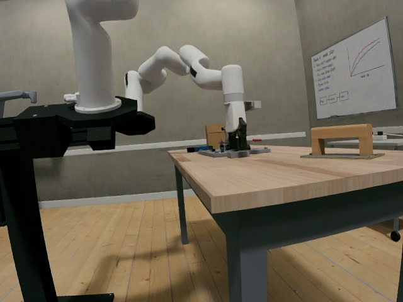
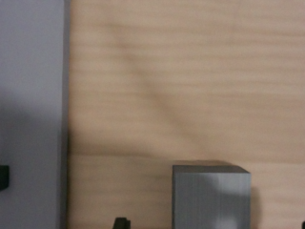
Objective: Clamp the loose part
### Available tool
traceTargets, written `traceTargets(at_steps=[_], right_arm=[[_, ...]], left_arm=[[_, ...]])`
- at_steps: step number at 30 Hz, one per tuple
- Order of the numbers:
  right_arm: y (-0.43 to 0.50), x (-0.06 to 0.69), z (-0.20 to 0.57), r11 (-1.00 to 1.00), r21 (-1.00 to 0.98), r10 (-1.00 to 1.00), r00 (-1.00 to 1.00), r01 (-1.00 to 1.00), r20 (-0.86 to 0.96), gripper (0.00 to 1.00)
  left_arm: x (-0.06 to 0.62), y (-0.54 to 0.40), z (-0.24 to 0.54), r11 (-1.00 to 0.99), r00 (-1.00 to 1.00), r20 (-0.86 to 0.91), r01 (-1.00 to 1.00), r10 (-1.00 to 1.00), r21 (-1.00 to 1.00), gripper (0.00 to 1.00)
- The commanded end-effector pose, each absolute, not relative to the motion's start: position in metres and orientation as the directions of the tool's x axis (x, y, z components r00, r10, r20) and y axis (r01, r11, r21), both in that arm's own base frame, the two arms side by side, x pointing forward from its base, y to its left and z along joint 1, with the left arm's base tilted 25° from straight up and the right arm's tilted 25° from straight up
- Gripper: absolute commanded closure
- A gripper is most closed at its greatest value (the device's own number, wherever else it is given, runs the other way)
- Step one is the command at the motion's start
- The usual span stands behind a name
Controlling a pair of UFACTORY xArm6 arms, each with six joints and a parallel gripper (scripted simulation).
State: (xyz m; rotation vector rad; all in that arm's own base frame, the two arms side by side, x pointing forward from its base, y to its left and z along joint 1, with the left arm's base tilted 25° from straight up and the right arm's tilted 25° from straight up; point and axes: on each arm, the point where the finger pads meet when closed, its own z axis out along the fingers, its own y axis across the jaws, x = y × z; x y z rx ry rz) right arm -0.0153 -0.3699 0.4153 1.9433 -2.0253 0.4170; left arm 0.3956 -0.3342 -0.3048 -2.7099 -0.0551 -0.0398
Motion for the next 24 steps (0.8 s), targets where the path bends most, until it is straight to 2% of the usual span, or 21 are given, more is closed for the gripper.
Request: traceTargets(at_steps=[1,24], right_arm=[[-0.3704,-0.0153,0.4183,0.041,0.000,-0.908,-0.038,-0.999,0.417,0.00],[-0.3704,-0.0153,0.4183,0.041,0.000,-0.908,-0.038,-0.999,0.417,0.00]], left_arm=[[0.3983,-0.3352,-0.3082,-0.911,0.999,0.042,0.046,0.032,-0.411,0.00],[0.3986,-0.3307,-0.3181,-0.911,0.999,0.042,0.046,0.032,-0.411,0.00]])
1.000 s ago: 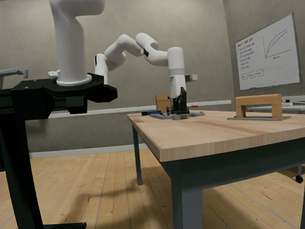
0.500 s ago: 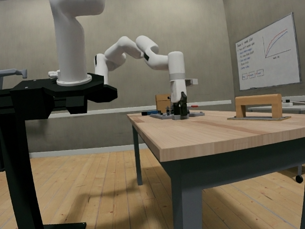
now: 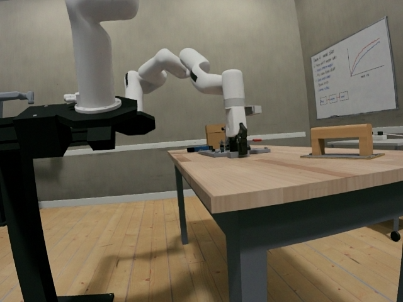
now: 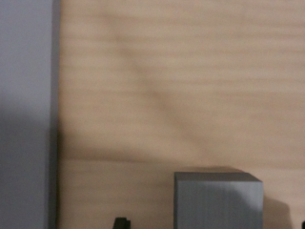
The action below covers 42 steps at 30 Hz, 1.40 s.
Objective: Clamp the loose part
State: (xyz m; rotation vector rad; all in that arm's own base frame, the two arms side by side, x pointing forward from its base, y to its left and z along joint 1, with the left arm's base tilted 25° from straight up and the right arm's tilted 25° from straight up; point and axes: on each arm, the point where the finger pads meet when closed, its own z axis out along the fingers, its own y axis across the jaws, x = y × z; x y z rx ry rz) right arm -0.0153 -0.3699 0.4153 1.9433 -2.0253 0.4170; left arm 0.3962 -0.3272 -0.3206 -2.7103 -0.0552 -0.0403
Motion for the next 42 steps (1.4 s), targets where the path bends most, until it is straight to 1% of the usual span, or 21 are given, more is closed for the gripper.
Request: traceTargets(at_steps=[1,6,7,42], right_arm=[[-0.3704,-0.0153,0.4183,0.041,0.000,-0.908,-0.038,-0.999,0.417,0.00],[-0.3704,-0.0153,0.4183,0.041,0.000,-0.908,-0.038,-0.999,0.417,0.00],[-0.3704,-0.0153,0.4183,0.041,0.000,-0.908,-0.038,-0.999,0.417,0.00],[-0.3704,-0.0153,0.4183,0.041,0.000,-0.908,-0.038,-0.999,0.417,0.00]], left_arm=[[0.3986,-0.3307,-0.3181,-0.911,0.999,0.042,0.046,0.032,-0.411,0.00],[0.3986,-0.3307,-0.3181,-0.911,0.999,0.042,0.046,0.032,-0.411,0.00],[0.3986,-0.3307,-0.3181,-0.911,0.999,0.042,0.046,0.032,-0.411,1.00],[0.3986,-0.3309,-0.3178,-0.911,0.999,0.042,0.046,0.032,-0.411,1.00]])
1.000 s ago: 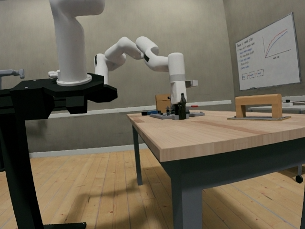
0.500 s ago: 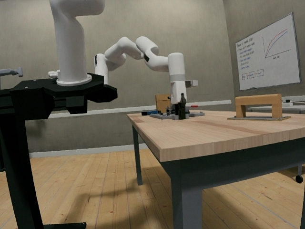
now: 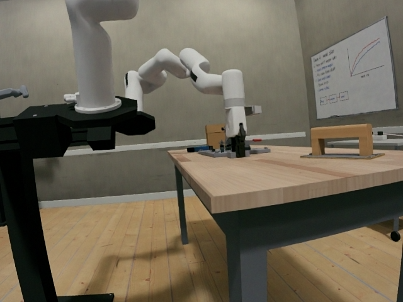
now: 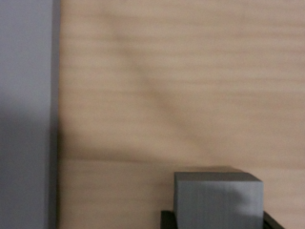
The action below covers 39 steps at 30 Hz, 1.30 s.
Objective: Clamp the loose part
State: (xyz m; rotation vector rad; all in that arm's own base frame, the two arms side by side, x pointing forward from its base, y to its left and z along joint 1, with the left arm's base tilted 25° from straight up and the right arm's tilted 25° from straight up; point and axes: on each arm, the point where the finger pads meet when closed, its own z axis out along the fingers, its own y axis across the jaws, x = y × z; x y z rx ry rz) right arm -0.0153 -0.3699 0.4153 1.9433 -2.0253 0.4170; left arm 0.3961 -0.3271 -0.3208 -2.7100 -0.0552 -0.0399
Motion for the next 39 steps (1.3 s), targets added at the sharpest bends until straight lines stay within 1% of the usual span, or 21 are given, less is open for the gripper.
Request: traceTargets(at_steps=[1,23,39], right_arm=[[-0.370,-0.015,0.418,0.041,0.000,-0.908,-0.038,-0.999,0.417,0.00],[-0.370,-0.015,0.418,0.041,0.000,-0.908,-0.038,-0.999,0.417,0.00],[-0.370,-0.015,0.418,0.041,0.000,-0.908,-0.038,-0.999,0.417,0.00]], left_arm=[[0.399,-0.331,-0.318,-0.911,0.999,0.042,0.046,0.032,-0.411,1.00],[0.398,-0.343,-0.290,-0.911,0.999,0.042,0.046,0.032,-0.411,1.00],[0.396,-0.374,-0.224,-0.911,0.999,0.042,0.046,0.032,-0.410,1.00]])
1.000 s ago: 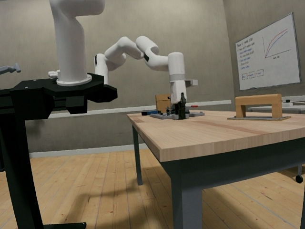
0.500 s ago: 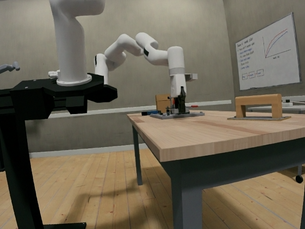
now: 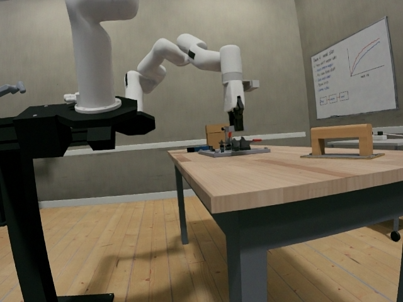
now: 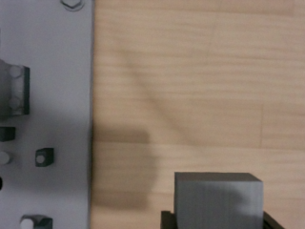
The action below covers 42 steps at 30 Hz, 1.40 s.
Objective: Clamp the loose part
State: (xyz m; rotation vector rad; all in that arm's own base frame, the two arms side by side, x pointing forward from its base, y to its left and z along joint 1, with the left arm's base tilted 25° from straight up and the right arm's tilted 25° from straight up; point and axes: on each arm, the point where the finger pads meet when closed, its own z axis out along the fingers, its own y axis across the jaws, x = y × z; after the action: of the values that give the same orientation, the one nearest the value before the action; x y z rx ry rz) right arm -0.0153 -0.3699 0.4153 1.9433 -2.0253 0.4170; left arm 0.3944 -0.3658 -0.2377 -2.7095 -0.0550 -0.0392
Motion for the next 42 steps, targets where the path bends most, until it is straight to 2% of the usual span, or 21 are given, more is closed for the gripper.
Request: traceTargets(at_steps=[1,10,42], right_arm=[[-0.370,-0.015,0.418,0.041,0.000,-0.908,-0.038,-0.999,0.417,0.00],[-0.370,-0.015,0.418,0.041,0.000,-0.908,-0.038,-0.999,0.417,0.00],[-0.370,-0.015,0.418,0.041,0.000,-0.908,-0.038,-0.999,0.417,0.00]], left_arm=[[0.396,-0.374,-0.224,-0.911,0.999,0.042,0.046,0.032,-0.410,1.00],[0.393,-0.373,-0.167,-0.911,0.999,0.041,0.046,0.032,-0.411,1.00],[0.379,-0.176,-0.075,-0.910,0.999,0.037,0.036,0.023,-0.413,1.00]])
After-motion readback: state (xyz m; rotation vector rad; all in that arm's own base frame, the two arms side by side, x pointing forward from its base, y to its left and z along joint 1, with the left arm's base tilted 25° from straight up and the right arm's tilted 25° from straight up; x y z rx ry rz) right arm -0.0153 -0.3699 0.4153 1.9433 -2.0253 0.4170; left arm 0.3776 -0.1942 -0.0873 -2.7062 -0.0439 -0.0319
